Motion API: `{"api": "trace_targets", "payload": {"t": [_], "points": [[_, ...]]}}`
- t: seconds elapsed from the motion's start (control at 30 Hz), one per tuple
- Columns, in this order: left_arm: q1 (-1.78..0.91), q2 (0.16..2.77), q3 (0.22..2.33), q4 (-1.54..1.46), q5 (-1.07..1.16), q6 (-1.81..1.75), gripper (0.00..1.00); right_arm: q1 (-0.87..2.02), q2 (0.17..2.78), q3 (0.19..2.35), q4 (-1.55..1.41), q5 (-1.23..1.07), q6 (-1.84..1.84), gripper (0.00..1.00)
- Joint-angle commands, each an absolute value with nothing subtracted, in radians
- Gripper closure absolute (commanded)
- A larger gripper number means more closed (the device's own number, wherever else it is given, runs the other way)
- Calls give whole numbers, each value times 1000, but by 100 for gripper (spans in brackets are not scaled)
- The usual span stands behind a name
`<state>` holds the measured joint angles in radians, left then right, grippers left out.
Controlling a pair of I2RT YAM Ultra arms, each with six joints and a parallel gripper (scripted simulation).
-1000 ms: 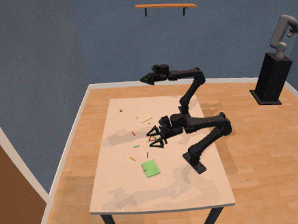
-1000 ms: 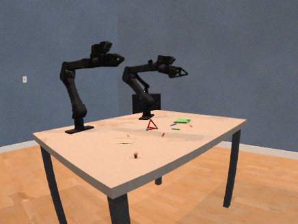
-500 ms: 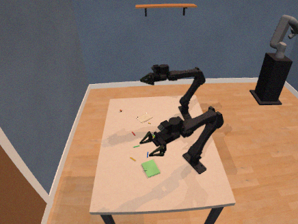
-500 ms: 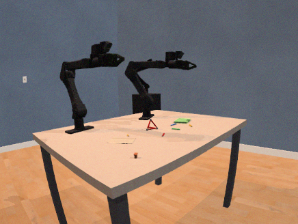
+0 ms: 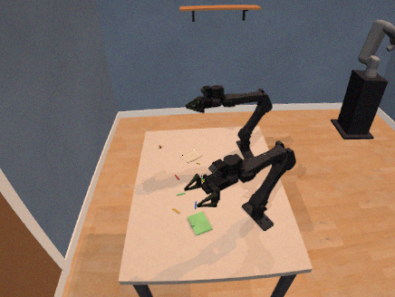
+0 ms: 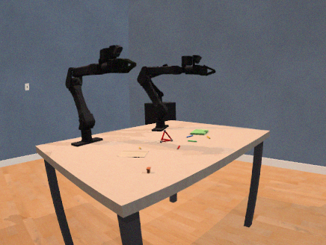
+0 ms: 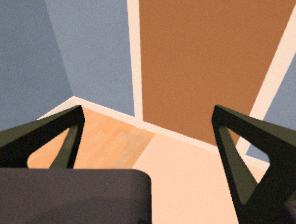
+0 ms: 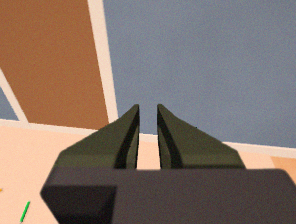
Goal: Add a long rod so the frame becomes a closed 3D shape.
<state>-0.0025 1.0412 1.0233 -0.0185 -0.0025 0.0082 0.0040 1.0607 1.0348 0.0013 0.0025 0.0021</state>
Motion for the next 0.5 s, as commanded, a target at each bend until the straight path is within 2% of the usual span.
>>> {"api": "trace_targets", "payload": {"t": [0.0, 0.47], "points": [[5, 1051, 1061, 4, 5, 0, 0, 0, 1044, 1052, 5, 0, 0, 87], [0, 1043, 1051, 4, 0, 0, 0, 0, 1044, 1052, 5, 0, 0, 87]]}}
